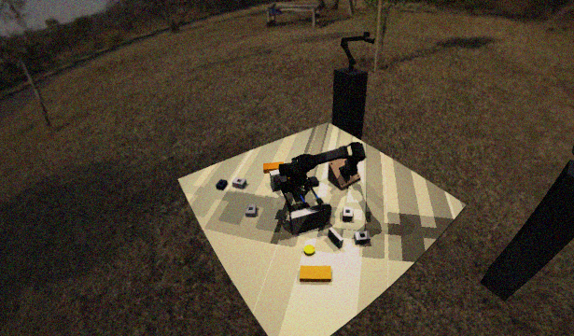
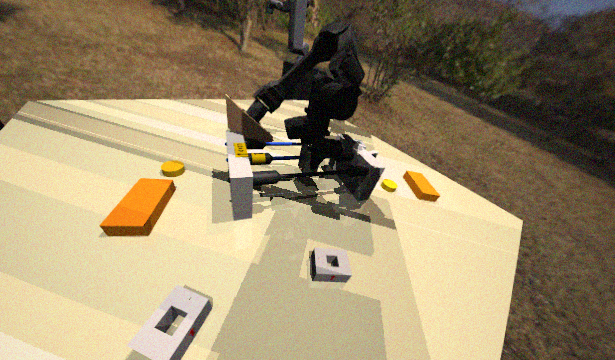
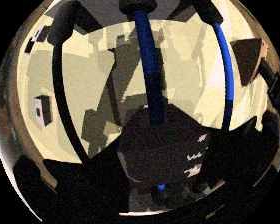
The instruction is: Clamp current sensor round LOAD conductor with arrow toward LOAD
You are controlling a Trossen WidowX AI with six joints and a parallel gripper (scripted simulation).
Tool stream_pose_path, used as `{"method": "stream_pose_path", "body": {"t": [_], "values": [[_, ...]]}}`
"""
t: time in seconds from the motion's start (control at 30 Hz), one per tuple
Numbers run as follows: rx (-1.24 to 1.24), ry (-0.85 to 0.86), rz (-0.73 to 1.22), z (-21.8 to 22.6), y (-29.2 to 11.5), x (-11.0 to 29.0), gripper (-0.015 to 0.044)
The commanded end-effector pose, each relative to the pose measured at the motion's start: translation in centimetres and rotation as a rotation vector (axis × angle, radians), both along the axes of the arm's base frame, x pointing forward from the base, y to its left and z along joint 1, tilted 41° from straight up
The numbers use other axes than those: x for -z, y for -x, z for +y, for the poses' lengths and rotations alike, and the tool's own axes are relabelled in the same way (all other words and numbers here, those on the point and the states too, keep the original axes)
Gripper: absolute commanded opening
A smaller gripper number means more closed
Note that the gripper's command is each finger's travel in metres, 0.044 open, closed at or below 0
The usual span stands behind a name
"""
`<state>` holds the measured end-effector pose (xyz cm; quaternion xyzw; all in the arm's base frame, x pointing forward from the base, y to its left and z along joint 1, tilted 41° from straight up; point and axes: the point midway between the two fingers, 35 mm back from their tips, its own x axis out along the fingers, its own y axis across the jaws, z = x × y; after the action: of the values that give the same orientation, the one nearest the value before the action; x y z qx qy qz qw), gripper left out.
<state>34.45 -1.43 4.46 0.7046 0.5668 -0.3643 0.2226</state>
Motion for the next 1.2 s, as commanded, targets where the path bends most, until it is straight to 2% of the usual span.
{"method": "stream_pose_path", "body": {"t": [0.0, 0.33, 1.17], "values": [[-0.001, -0.001, 0.001, 0.34, 0.06, 0.31, 0.0], [0.0, 0.0, -0.001, 0.0, 0.0, 0.02, 0.0262], [0.0, 0.0, -0.001, 0.0, 0.0, 0.02, 0.0262]]}}
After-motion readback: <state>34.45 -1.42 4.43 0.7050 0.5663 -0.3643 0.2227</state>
